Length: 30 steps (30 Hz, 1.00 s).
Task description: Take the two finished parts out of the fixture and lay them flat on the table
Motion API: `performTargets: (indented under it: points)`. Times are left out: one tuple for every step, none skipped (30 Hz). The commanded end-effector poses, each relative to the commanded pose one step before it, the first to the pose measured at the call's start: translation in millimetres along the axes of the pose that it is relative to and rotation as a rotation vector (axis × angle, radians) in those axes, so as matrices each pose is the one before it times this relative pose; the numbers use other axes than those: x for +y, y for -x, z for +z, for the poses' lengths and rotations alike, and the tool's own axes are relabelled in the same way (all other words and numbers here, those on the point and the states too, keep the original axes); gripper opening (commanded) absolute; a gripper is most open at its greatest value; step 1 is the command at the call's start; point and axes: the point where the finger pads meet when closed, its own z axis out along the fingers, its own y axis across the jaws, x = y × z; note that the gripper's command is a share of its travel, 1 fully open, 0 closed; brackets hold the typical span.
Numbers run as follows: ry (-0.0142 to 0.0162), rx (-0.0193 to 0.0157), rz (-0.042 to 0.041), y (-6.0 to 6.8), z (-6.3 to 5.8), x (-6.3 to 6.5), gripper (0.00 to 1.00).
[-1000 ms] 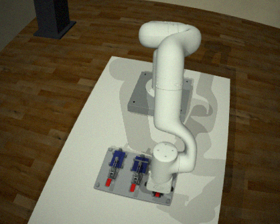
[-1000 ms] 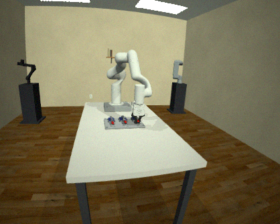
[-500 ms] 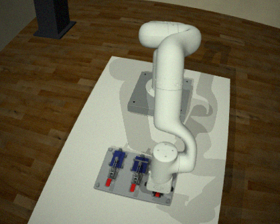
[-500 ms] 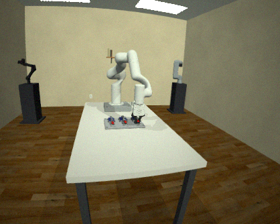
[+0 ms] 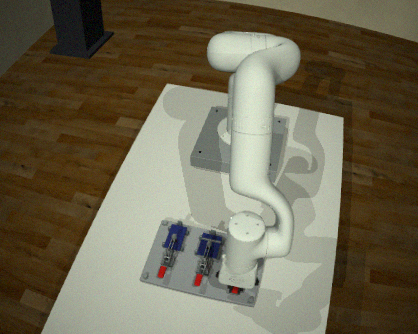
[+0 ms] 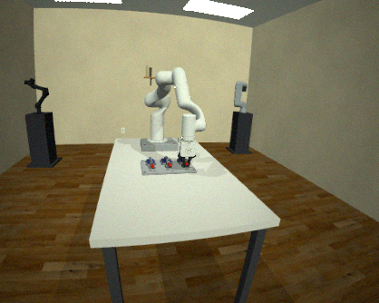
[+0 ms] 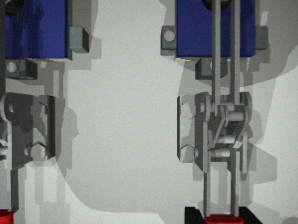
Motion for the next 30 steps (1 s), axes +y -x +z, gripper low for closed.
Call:
performTargets:
  points:
    - [0.00025,-0.0018,0.0001,0.86,-1.99,0.12,0.0]
    - [0.0,0.0,0.0,-0.06,-0.17,0.0,0.0]
    - [0.0,0.0,0.0,-0.07,-0.19,0.0,0.0]
    - [0.0,0.0,0.0,-0.08,-0.21,0.0,0.0]
    - [0.0,0.0,0.0,-0.09,-0.24,0.0,0.0]
    - [0.0,0.0,0.0,-0.1,-0.26,0.0,0.0]
    - [0.0,0.0,0.0,-0.11,-0.29,0.0,0.0]
    - [0.0,0.0,0.0,-0.12,-0.31,0.0,0.0]
    - [0.0,0.0,0.0,0.0,0.0,0.0,0.0]
    - [0.0,0.0,0.0,0.0,0.0,0.0,0.0]
    - [0.0,0.0,0.0,-0.13,-0.34,0.0,0.0]
    - [0.0,0.0,0.0,-0.14,-0.37,0.0,0.0]
    - [0.0,0.0,0.0,-0.15,-0.39,0.0,0.0]
    - [0.0,0.0,0.0,-0.16,-0.42,0.0,0.0]
    - [0.0,0.0,0.0,-0.17,-0.45,0.0,0.0]
    - [0.0,0.0,0.0,-0.19,-0.47,0.0,0.0]
    - [0.0,0.0,0.0,-0.2,-0.5,0.0,0.0]
    - [0.0,0.0,0.0,-0.21,-0.53,0.0,0.0]
    - [0.0,0.0,0.0,-0.22,-0.56,0.0,0.0]
    - [0.0,0.0,0.0,-0.28,-0.53,0.0,0.0]
    - [0.0,0.0,0.0,-0.31,-0.54,0.0,0.0]
    - [0.0,0.0,0.0,-0.32,-0.57,0.0,0.0]
    - [0.0,0.0,0.0,-0.33,-0.59,0.0,0.0]
    - [0.0,0.0,0.0,-0.35,-0.61,0.0,0.0]
    - [0.0,0.0,0.0,-0.36,-0.63,0.0,0.0]
    - [0.0,0.0,0.0,0.0,0.0,0.0,0.0]
    - [0.0,0.0,0.0,0.0,0.0,0.0,0.0]
    - [0.0,0.0,0.0,-0.38,-0.66,0.0,0.0]
    - [0.0,0.0,0.0,-0.39,-0.68,0.0,0.0]
    - [0.0,0.0,0.0,-0.41,-0.7,0.0,0.0]
